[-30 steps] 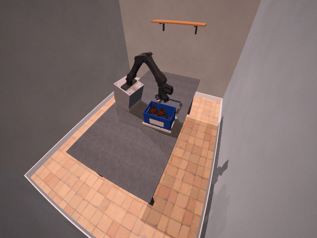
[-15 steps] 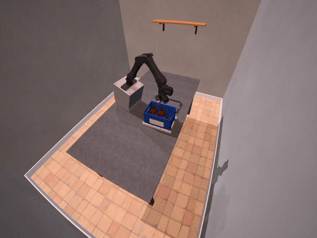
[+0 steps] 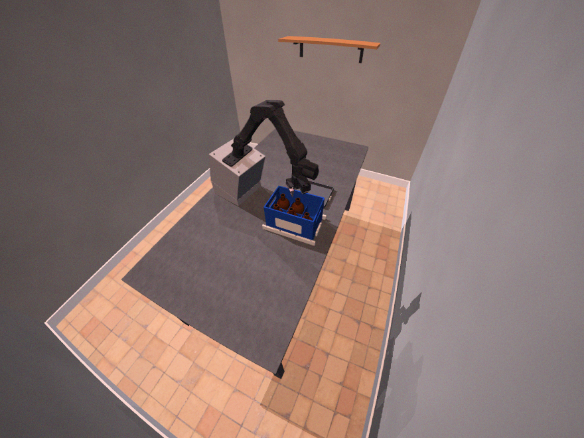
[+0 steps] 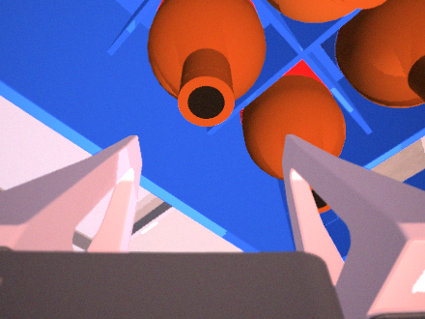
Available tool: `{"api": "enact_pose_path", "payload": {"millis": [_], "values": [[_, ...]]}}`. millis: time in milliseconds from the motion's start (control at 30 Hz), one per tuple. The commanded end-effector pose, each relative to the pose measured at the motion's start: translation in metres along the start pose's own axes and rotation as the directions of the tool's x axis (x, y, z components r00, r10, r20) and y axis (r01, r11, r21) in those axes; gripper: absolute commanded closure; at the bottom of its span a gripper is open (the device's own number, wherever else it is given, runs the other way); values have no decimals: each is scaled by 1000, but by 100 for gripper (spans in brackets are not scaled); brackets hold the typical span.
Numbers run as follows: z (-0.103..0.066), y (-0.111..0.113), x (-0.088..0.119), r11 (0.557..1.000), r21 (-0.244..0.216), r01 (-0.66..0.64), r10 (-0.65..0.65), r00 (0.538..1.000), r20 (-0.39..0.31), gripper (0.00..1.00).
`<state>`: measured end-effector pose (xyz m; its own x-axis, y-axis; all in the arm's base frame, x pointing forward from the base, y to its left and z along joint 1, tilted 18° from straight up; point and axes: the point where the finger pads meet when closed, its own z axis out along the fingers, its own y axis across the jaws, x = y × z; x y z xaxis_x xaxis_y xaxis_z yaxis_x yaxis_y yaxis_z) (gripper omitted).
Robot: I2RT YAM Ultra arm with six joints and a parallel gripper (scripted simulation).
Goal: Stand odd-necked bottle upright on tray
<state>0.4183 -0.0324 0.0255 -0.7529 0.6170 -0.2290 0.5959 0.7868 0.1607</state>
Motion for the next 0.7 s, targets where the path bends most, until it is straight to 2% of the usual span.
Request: {"api": "enact_pose_path", "payload": {"millis": [0,67,100,167,233,333,467,667], "values": [[0,1,-4,1000,-8,0,1,1000,31,39],[0,1,-4,1000,-8,0,1,1000,31,39],[-8,11,-18,1000,-31,1,1,998,65,39],[2,8,-15,1000,-20,0,1,999,49,39],[4,8,-15,1000,-20,0,1,999,49,39],[-4,11,-19,999,-34,1,1,998,70,39],[7,8,-14,1000,-19,0,1,999,48,39],[2,9,-15,1000,-27,1,1,998,59,39]]}}
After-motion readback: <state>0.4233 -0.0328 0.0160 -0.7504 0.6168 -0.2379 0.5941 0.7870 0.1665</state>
